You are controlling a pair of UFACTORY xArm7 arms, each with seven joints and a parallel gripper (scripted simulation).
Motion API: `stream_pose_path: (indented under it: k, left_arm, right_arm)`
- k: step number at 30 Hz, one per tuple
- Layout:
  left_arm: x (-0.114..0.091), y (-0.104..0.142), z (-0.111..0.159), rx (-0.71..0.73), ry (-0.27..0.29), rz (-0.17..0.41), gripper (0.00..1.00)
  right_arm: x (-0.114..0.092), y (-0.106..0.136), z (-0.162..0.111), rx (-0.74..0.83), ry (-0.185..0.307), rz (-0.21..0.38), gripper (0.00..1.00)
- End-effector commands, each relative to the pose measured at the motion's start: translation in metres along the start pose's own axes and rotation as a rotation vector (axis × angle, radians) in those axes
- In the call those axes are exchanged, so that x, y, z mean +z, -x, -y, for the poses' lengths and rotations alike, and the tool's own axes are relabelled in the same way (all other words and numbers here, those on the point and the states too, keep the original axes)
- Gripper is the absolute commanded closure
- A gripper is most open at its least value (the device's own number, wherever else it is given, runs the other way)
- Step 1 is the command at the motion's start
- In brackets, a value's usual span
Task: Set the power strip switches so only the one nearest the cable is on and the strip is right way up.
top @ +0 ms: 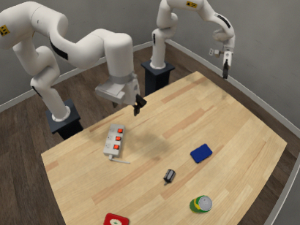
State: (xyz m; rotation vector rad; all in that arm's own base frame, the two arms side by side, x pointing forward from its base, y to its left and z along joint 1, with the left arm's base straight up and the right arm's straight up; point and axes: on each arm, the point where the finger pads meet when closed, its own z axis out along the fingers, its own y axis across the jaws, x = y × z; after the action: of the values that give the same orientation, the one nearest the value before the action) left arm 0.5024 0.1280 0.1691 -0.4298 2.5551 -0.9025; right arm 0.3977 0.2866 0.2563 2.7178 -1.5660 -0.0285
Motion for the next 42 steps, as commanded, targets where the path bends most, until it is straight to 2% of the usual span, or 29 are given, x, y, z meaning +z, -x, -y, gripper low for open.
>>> stream_pose_path:
  k: [1,9,10,24,26,27,31,42]
  left_arm:
    - [-0.017,0.001,-0.011,0.086,0.018,0.009,0.00]
    - [-0.033,0.000,-0.024,0.167,0.041,0.011,0.00]
    - [-0.041,-0.001,-0.030,0.207,0.053,0.012,0.00]
    - [-0.077,-0.008,-0.058,0.386,0.109,0.004,0.00]
    - [-0.077,-0.008,-0.058,0.386,0.109,0.004,0.00]
    - [-0.085,-0.011,-0.064,0.425,0.121,0.000,0.00]
    - [-0.095,-0.013,-0.071,0.468,0.136,-0.005,0.00]
    - [-0.122,-0.022,-0.091,0.596,0.179,-0.025,0.00]
  right_arm:
    - [-0.003,0.005,-0.007,0.128,-0.014,-0.007,0.00]
    - [-0.004,0.009,-0.016,0.252,-0.019,-0.008,0.00]
    - [-0.004,0.011,-0.020,0.311,-0.021,-0.009,0.00]
    - [-0.004,0.021,-0.041,0.600,-0.032,-0.009,0.00]
    - [-0.004,0.021,-0.041,0.600,-0.032,-0.009,0.00]
    - [-0.004,0.021,-0.043,0.621,-0.033,-0.009,0.00]
    - [-0.004,0.023,-0.046,0.665,-0.035,-0.009,0.00]
    - [-0.004,0.023,-0.046,0.669,-0.035,-0.009,0.00]
